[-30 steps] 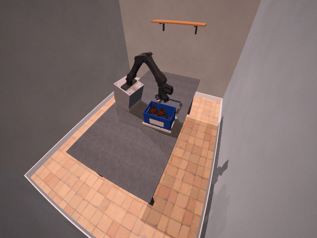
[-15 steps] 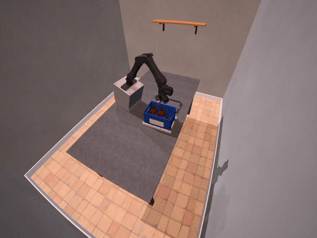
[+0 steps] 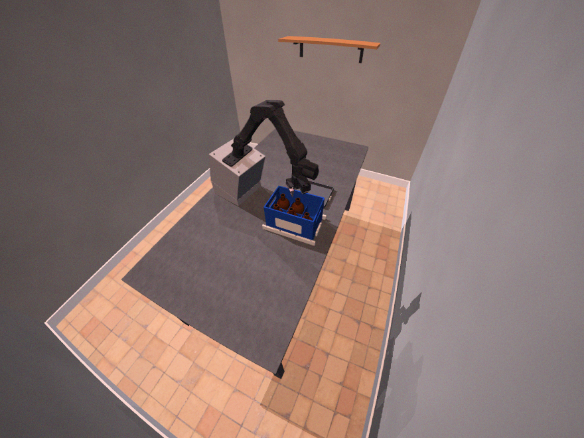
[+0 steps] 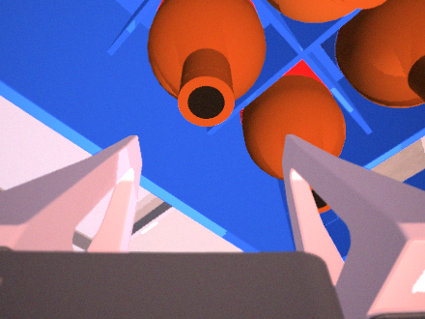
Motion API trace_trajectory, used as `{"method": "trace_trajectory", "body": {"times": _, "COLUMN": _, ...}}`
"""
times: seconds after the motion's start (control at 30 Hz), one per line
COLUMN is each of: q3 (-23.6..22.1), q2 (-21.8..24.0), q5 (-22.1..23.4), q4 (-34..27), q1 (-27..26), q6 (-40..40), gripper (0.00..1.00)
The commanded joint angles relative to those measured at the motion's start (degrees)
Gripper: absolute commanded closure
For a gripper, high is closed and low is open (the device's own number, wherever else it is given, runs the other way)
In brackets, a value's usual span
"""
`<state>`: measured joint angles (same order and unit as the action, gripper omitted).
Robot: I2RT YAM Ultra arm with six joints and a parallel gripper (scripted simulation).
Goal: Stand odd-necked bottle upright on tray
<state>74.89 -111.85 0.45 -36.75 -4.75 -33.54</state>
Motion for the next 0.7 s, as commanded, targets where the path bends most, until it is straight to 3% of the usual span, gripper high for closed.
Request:
{"method": "trace_trajectory", "body": {"times": 0.0, "q3": -0.97, "q2": 0.45, "q5": -0.64, "q4": 2.11, "q1": 0.11, "q6": -0.13, "gripper": 0.39}}
{"method": "trace_trajectory", "body": {"times": 0.07, "q3": -0.97, "q2": 0.45, "q5": -0.64, "q4": 2.11, "q1": 0.11, "q6": -0.13, "gripper": 0.39}}
{"method": "trace_trajectory", "body": {"times": 0.1, "q3": 1.11, "q2": 0.61, "q5": -0.64, "q4": 2.33, "q1": 0.12, "q6": -0.16, "gripper": 0.39}}
{"method": "trace_trajectory", "body": {"times": 0.23, "q3": 0.99, "q2": -1.10, "q5": -0.64, "q4": 3.01, "q1": 0.13, "q6": -0.16, "gripper": 0.39}}
{"method": "trace_trajectory", "body": {"times": 0.67, "q3": 0.41, "q2": -0.63, "q5": -0.64, "q4": 3.85, "q1": 0.15, "q6": -0.17, "gripper": 0.39}}
